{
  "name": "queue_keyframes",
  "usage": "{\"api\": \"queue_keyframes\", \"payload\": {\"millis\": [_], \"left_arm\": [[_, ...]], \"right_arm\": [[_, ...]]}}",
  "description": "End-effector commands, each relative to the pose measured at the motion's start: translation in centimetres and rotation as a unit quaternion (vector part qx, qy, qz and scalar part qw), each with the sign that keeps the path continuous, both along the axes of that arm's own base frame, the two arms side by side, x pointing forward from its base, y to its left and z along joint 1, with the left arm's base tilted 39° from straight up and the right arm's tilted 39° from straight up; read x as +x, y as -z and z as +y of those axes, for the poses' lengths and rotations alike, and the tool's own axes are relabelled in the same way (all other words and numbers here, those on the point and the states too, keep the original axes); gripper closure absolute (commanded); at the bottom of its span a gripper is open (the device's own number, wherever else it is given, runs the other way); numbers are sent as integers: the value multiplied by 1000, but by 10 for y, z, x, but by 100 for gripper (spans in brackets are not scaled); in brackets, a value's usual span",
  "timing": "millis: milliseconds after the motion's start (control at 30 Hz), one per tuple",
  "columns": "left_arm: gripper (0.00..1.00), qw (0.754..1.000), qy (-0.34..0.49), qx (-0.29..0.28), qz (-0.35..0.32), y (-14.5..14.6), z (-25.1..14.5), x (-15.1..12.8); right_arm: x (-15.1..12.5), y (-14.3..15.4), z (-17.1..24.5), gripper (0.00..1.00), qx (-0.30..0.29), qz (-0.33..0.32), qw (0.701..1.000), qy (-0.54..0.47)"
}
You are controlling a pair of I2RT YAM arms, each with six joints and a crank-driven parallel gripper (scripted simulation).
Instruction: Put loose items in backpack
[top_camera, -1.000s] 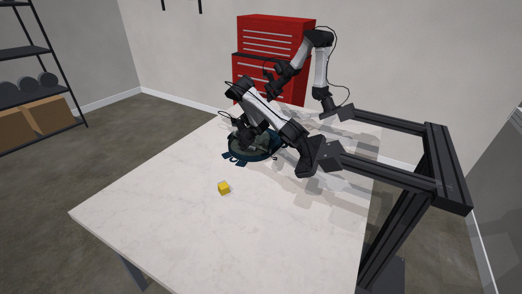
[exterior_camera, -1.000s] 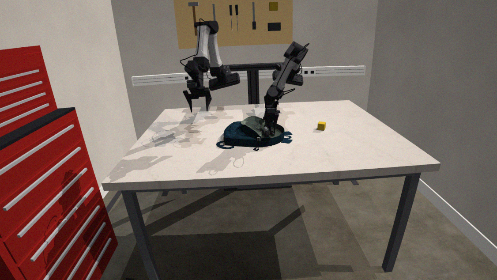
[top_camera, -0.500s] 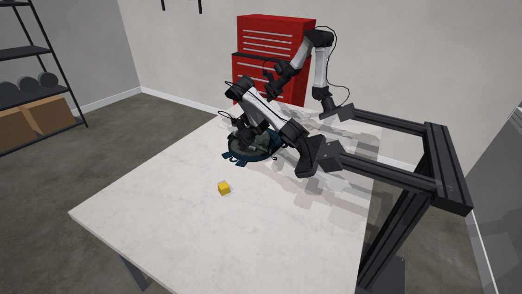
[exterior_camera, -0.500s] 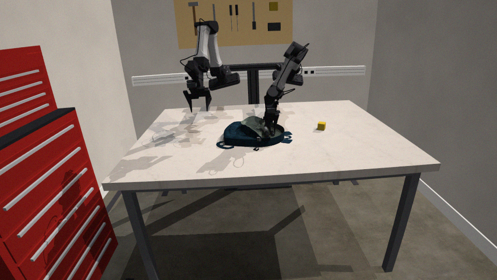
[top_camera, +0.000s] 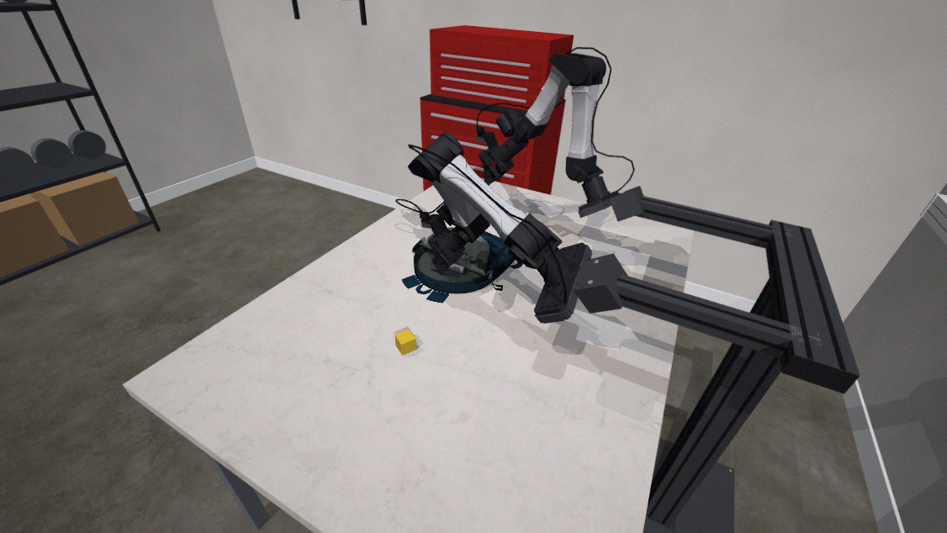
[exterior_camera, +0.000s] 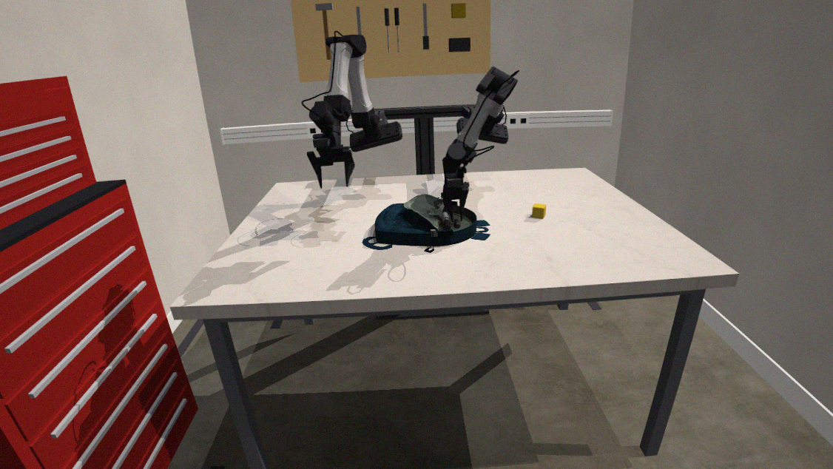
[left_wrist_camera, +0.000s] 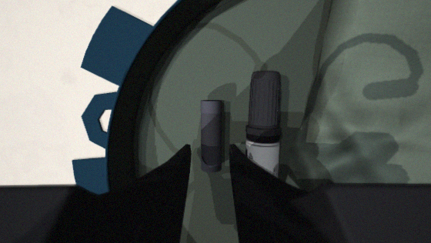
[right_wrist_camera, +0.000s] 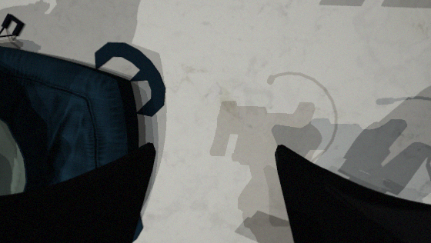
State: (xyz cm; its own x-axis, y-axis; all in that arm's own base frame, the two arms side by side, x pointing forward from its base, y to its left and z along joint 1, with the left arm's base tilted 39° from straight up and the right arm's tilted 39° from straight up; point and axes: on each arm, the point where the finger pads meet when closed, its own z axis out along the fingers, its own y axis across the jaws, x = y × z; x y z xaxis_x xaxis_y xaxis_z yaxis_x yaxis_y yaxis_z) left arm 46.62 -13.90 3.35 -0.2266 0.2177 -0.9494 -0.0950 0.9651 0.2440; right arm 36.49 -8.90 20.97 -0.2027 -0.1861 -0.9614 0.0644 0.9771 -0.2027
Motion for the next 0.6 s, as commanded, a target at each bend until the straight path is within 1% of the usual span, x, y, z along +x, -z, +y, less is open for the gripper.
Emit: {"api": "queue_keyframes", "payload": {"millis": [0, 100, 233, 567], "left_arm": [[70, 1000, 6, -12, -17, -21, -11, -3], [70, 1000, 7, -12, -18, -26, -13, -6], [70, 1000, 7, -15, -26, -33, -16, -1], [70, 999, 10, -17, -28, -35, -18, 1]], "right_arm": [[1, -7, 1, 10, -3, -9, 1000, -2], [1, -7, 1, 10, -3, -9, 1000, -2], [1, -7, 1, 10, -3, -9, 1000, -2], [1, -7, 1, 10, -3, -9, 1000, -2]]}}
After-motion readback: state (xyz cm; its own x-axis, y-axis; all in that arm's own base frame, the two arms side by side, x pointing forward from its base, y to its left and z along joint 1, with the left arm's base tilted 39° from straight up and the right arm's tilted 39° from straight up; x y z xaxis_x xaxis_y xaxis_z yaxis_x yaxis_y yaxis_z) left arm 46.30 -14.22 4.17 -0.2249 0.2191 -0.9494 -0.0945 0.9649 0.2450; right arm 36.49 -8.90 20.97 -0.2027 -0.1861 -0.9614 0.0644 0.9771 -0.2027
